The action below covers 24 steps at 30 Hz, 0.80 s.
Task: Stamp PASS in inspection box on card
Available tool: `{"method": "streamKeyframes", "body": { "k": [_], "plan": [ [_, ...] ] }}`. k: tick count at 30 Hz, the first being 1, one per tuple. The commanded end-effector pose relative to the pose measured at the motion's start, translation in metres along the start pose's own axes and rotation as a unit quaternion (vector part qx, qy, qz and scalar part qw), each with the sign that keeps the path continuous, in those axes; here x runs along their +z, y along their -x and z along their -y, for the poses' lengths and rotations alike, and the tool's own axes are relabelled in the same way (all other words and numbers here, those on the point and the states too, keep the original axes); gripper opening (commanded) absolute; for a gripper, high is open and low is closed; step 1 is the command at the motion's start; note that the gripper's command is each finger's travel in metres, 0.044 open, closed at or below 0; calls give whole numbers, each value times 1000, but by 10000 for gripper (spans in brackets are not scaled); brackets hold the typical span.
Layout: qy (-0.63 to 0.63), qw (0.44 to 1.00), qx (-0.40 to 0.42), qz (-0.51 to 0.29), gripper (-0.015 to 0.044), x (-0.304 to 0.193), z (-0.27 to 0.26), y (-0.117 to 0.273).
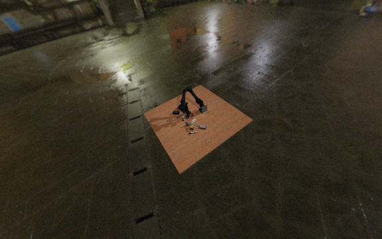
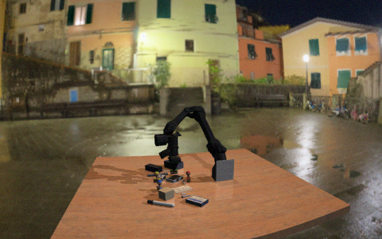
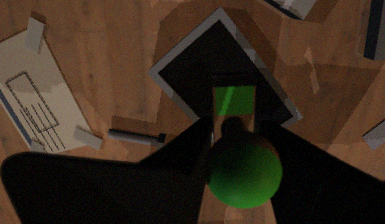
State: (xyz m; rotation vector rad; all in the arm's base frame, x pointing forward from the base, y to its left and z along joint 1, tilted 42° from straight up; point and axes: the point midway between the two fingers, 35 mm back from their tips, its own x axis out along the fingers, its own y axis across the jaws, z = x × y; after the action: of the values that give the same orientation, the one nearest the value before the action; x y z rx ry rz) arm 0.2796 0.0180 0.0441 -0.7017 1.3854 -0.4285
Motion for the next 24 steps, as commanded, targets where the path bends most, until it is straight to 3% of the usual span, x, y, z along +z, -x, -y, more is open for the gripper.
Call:
{"method": "streamKeyframes", "body": {
  "k": [1, 24],
  "plan": [
    [4, 1000, -3, 0, 0, -1, 0, -4],
    [4, 1000, -4, 0, 0, -2, 0, -19]
  ]
}}
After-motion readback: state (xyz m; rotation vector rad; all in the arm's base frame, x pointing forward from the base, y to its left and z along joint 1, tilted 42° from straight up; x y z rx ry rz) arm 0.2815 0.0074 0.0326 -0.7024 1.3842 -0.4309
